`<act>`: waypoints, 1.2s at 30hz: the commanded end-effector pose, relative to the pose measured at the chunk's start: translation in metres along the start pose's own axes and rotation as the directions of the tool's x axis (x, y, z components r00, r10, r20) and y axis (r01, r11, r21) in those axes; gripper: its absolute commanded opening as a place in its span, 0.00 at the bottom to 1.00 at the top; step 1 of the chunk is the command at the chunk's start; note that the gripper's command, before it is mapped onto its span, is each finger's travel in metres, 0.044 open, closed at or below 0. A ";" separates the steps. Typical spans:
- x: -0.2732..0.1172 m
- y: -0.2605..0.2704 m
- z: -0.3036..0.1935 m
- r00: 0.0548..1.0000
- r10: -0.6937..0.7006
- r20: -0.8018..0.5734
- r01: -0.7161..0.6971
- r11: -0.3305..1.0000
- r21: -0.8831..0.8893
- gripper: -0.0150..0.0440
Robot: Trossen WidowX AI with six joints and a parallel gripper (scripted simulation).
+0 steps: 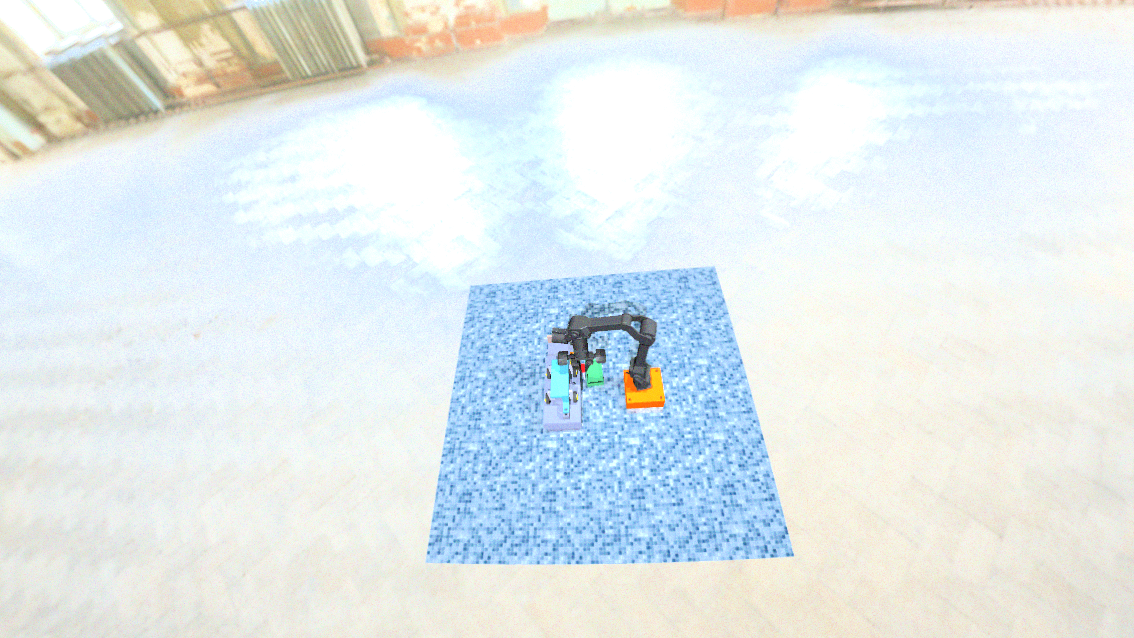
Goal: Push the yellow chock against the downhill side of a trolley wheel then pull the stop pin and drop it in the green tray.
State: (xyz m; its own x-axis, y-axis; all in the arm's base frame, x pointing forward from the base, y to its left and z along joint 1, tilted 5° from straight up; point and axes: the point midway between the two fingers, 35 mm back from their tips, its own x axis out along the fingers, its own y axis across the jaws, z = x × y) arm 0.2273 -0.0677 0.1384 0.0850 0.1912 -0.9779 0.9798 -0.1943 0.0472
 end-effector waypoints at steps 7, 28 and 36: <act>-0.002 -0.005 0.039 1.000 -0.005 0.001 0.005 1.000 -0.002 0.25; -0.003 -0.009 0.062 0.999 0.006 0.052 -0.019 0.970 0.243 0.25; -0.003 -0.009 0.060 0.995 0.011 0.100 -0.056 0.884 0.464 0.25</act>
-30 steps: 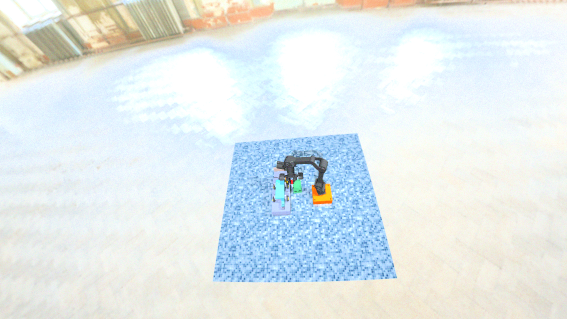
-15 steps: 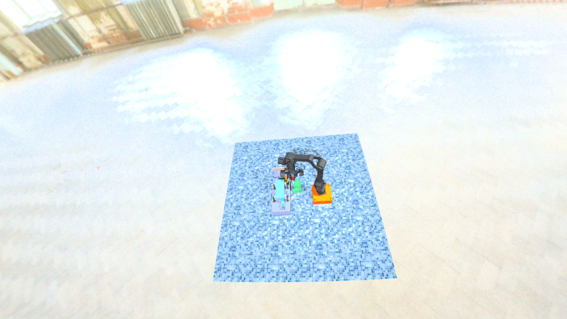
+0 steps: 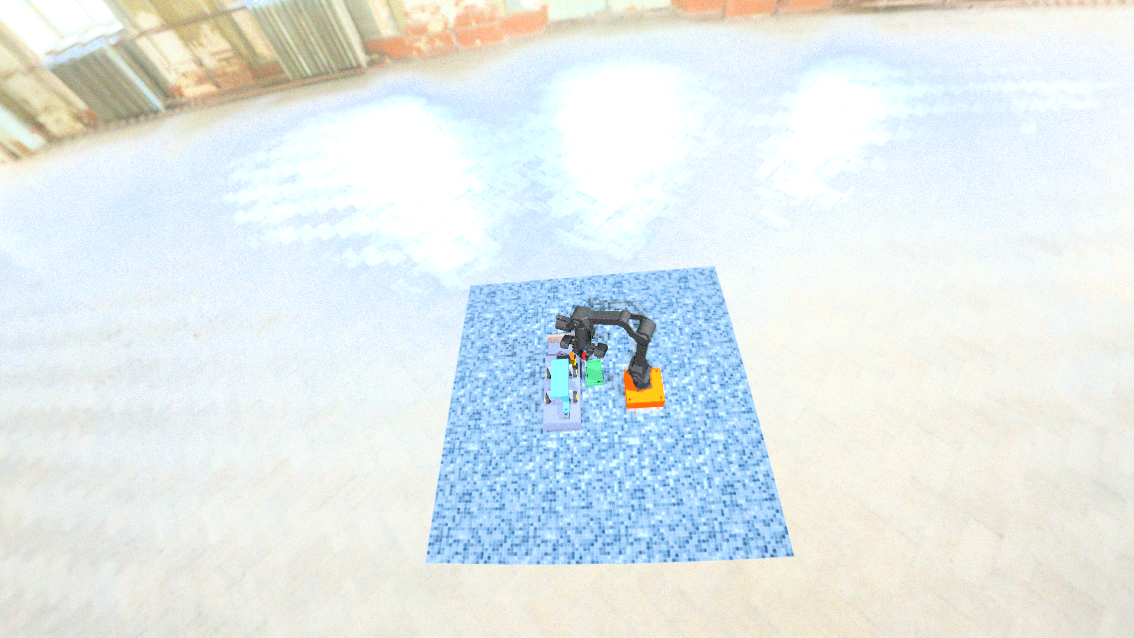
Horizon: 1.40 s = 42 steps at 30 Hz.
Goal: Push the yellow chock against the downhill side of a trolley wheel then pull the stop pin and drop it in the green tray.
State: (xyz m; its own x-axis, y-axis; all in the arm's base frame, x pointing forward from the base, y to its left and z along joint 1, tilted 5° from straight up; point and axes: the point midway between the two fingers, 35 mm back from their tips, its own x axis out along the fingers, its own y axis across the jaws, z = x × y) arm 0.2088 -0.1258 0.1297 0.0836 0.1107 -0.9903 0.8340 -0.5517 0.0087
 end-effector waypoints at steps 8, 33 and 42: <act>0.002 -0.003 -0.002 0.998 0.020 0.062 -0.040 0.944 0.326 0.25; 0.002 -0.004 -0.007 0.979 0.061 0.194 -0.200 0.469 0.860 0.25; 0.002 -0.004 -0.007 0.977 0.065 0.201 -0.209 0.430 0.878 0.25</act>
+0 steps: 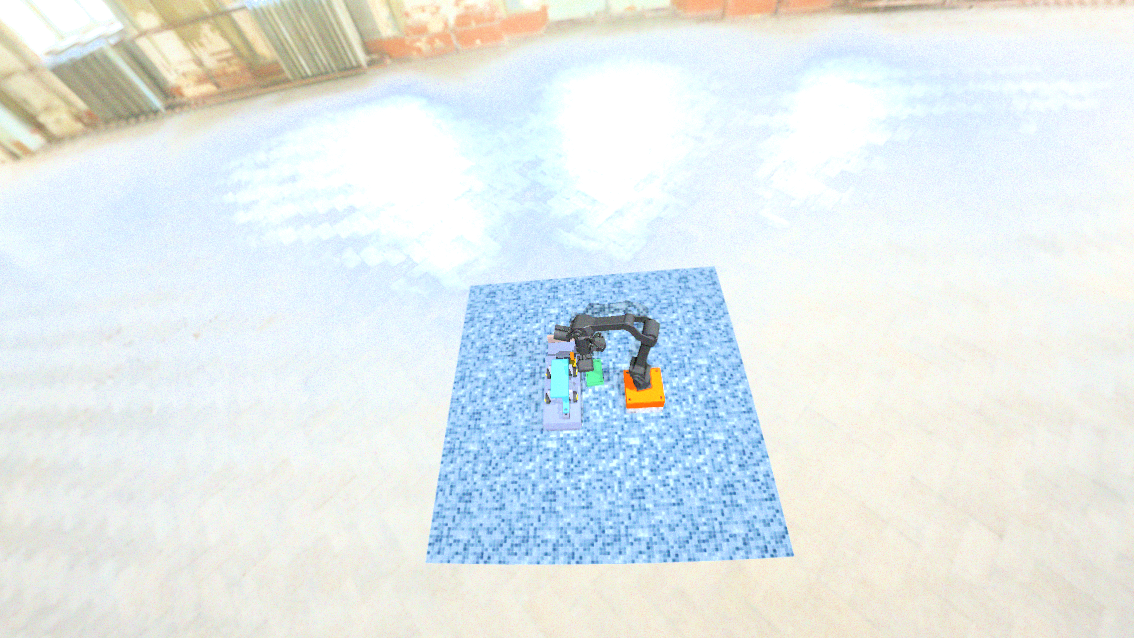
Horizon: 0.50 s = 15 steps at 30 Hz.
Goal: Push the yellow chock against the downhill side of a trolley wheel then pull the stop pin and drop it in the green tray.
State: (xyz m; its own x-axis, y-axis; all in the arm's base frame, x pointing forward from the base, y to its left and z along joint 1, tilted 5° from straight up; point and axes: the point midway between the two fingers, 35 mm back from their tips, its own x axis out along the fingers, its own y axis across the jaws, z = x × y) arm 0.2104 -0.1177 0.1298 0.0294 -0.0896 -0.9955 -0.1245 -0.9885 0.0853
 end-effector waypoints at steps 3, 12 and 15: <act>0.005 0.000 0.007 1.000 0.004 0.004 -0.004 1.000 0.013 0.25; 0.021 -0.002 0.030 1.000 0.004 0.006 -0.004 1.000 0.013 0.25; 0.021 -0.002 0.030 1.000 0.004 0.006 -0.004 1.000 0.013 0.25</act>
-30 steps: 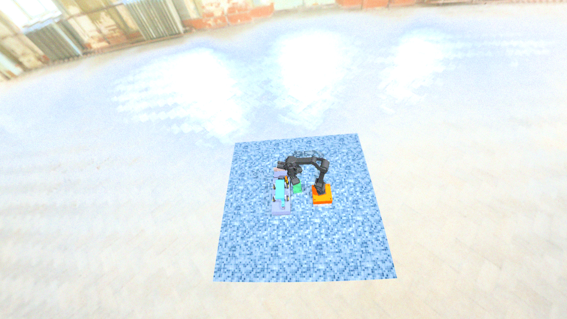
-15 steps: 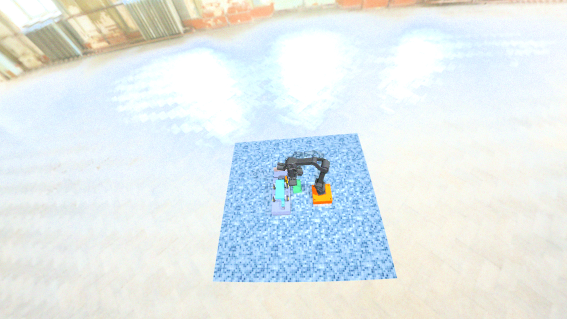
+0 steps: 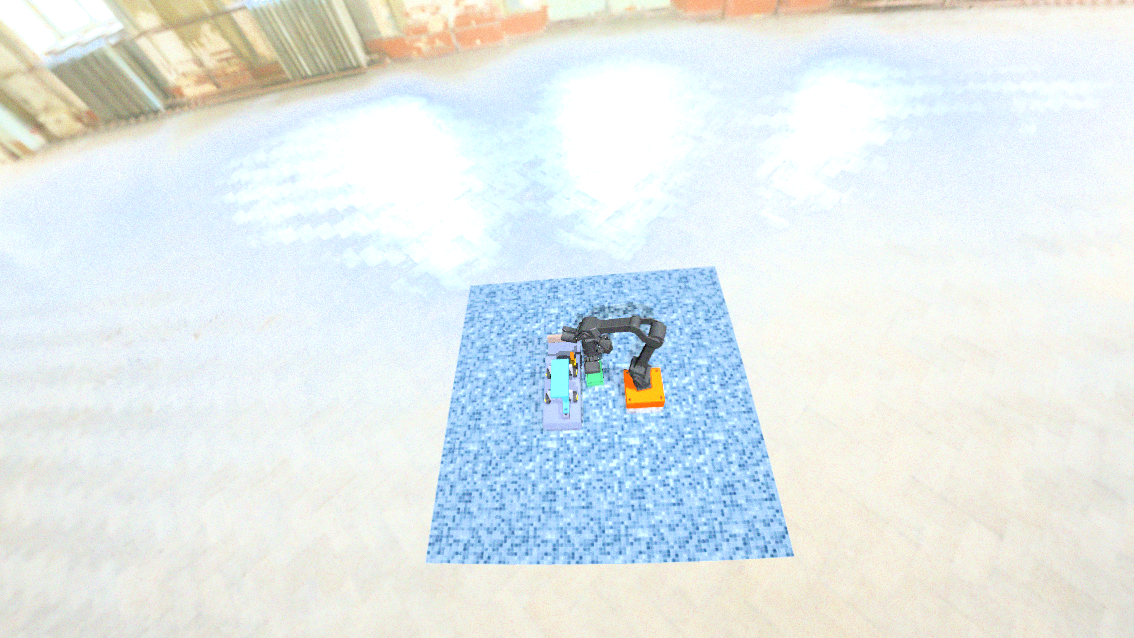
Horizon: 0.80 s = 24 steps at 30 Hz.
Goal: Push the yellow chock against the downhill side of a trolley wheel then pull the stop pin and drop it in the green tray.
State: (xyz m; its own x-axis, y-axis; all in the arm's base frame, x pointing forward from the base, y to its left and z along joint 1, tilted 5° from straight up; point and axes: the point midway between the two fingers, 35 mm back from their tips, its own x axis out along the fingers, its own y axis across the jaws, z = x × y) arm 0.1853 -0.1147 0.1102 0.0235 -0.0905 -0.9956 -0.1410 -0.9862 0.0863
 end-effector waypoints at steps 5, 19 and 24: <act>0.010 -0.002 0.003 0.998 -0.070 0.004 0.070 0.998 -0.005 0.25; 0.047 -0.017 0.001 0.985 -0.170 -0.002 0.170 0.985 -0.003 0.25; 0.059 -0.024 0.001 0.985 -0.171 -0.002 0.171 0.985 -0.003 0.25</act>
State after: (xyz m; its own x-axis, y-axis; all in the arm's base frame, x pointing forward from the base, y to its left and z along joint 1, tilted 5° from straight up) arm 0.1904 -0.1020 0.0601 0.0568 0.0683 -0.9960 -0.1287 -0.9888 -0.0751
